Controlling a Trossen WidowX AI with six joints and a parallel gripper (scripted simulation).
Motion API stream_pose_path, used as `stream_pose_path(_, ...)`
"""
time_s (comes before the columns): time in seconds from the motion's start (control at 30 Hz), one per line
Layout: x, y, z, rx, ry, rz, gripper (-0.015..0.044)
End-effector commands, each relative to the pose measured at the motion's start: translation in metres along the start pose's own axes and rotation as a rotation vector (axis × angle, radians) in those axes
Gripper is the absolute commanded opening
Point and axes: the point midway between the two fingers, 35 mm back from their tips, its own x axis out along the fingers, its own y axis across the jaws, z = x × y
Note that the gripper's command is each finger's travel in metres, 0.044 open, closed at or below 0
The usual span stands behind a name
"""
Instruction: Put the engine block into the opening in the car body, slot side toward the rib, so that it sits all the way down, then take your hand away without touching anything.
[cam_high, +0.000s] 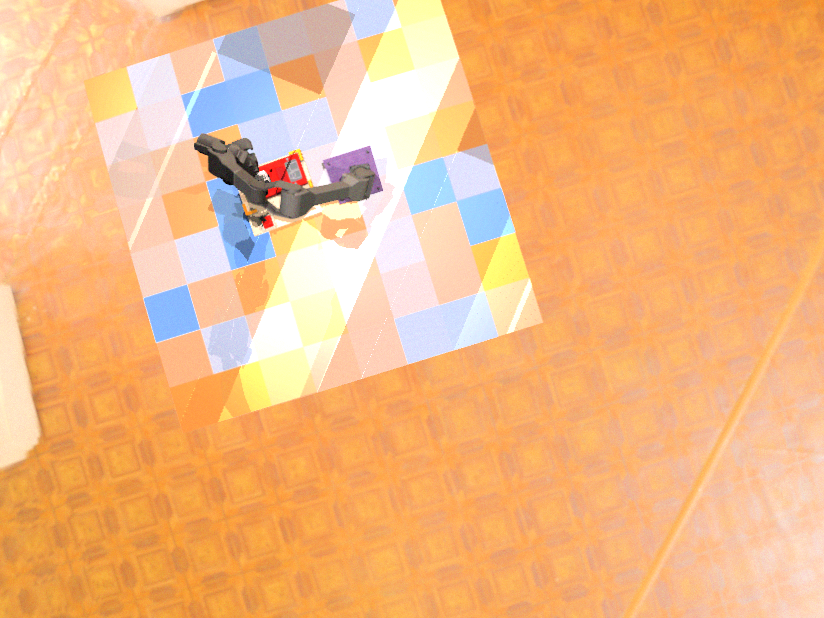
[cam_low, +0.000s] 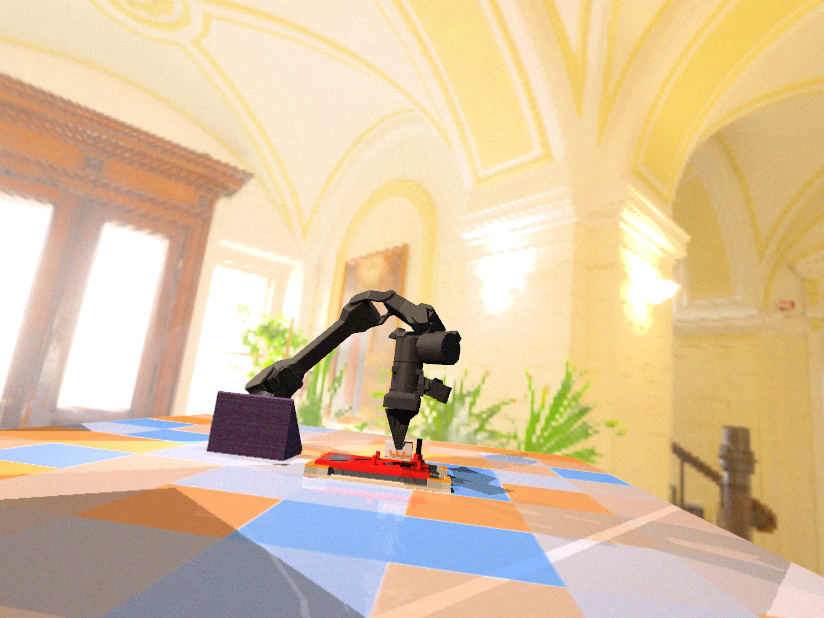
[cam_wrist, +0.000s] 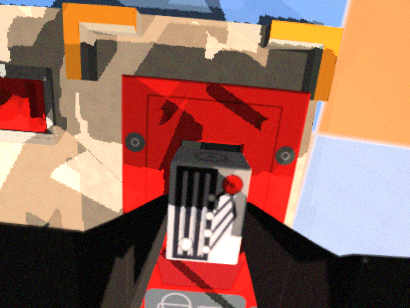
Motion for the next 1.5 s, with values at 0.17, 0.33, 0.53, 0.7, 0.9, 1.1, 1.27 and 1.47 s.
stream_pose_path(0.17,0.002,0.0,0.0,0.003,-0.004,0.002,0.0158)
stream_pose_path(0.33,0.004,0.0,0.0,0.003,-0.004,0.002,0.0158)
stream_pose_path(0.53,0.005,0.0,0.0,0.003,-0.004,0.002,0.0158)
stream_pose_path(0.7,0.007,0.0,0.0,0.003,-0.004,0.002,0.0158)
stream_pose_path(0.9,0.008,0.0,0.0,0.003,-0.004,0.002,0.0158)
stream_pose_path(1.1,0.01,0.0,0.0,0.003,-0.004,0.003,0.0158)
stream_pose_path(1.27,0.011,0.0,0.0,0.003,-0.004,0.003,0.0158)
stream_pose_path(1.47,0.013,0.0,0.0,0.003,-0.004,0.003,0.0158)
